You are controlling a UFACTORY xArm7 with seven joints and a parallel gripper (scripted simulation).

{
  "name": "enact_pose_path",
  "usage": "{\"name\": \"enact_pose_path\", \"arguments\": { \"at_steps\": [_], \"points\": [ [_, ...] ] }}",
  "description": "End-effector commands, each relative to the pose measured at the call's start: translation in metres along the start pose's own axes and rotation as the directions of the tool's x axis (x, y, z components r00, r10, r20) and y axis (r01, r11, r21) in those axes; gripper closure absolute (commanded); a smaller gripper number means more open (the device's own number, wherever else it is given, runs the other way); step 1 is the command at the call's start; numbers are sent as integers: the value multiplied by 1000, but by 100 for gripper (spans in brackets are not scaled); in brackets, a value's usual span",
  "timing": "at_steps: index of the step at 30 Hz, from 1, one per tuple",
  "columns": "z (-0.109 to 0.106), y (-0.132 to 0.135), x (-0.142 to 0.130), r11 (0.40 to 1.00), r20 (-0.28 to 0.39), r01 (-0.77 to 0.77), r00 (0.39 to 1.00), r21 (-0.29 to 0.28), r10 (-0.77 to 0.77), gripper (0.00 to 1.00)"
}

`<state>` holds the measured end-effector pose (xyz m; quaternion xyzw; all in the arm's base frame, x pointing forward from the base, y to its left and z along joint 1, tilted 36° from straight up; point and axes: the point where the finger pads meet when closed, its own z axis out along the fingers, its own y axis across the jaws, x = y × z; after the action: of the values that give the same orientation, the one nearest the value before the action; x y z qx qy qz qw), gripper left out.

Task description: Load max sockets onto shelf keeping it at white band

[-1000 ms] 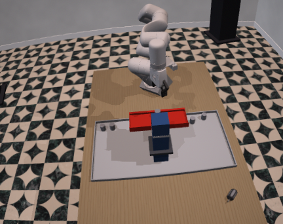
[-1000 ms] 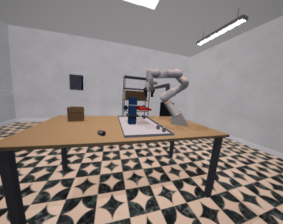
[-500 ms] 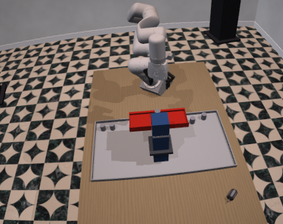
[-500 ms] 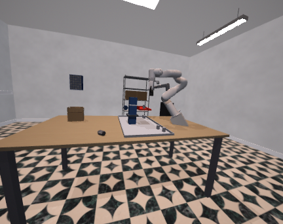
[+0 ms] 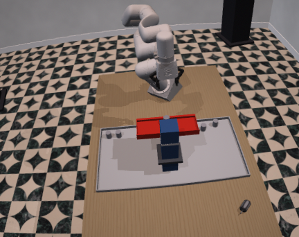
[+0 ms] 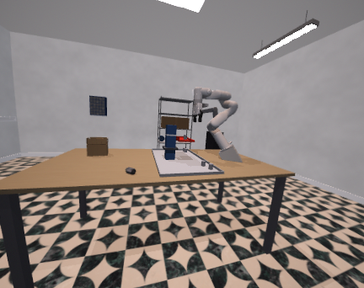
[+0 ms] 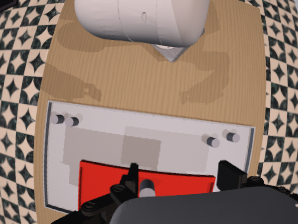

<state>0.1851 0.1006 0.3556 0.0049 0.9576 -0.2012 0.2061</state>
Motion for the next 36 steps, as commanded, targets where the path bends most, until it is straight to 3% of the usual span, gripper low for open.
{"name": "enact_pose_path", "arguments": {
  "at_steps": [1,6,9,12,14,15,16,17,18,19,21,22,24,25,27,29,32,36],
  "points": [
    [-4,0,7,976,5,217,976,-2,-217,0],
    [-7,-1,14,917,6,398,917,4,-398,0],
    [-9,-2,19,832,6,555,832,10,-555,0],
    [-9,-2,19,832,6,555,832,10,-555,0],
    [-11,-4,24,730,5,683,730,16,-683,0],
    [-11,-4,24,730,5,683,730,16,-683,0],
    [-11,-4,26,676,3,737,676,19,-737,0],
    [-11,-4,26,676,3,737,676,19,-737,0],
    [-12,-5,28,621,2,783,622,22,-783,0],
    [-12,-5,28,621,2,783,622,22,-783,0],
    [-13,-6,32,514,-2,857,515,27,-857,0],
    [-13,-6,32,514,-2,857,515,27,-857,0],
    [-14,-7,35,416,-6,909,416,32,-909,0],
    [-14,-7,35,416,-6,909,416,32,-909,0],
    [-15,-8,37,330,-10,943,331,35,-944,0],
    [-15,-8,37,330,-10,943,331,35,-944,0],
    [-16,-10,39,232,-16,972,233,39,-972,0],
    [-17,-11,41,158,-20,987,159,42,-987,0]
  ]
}}
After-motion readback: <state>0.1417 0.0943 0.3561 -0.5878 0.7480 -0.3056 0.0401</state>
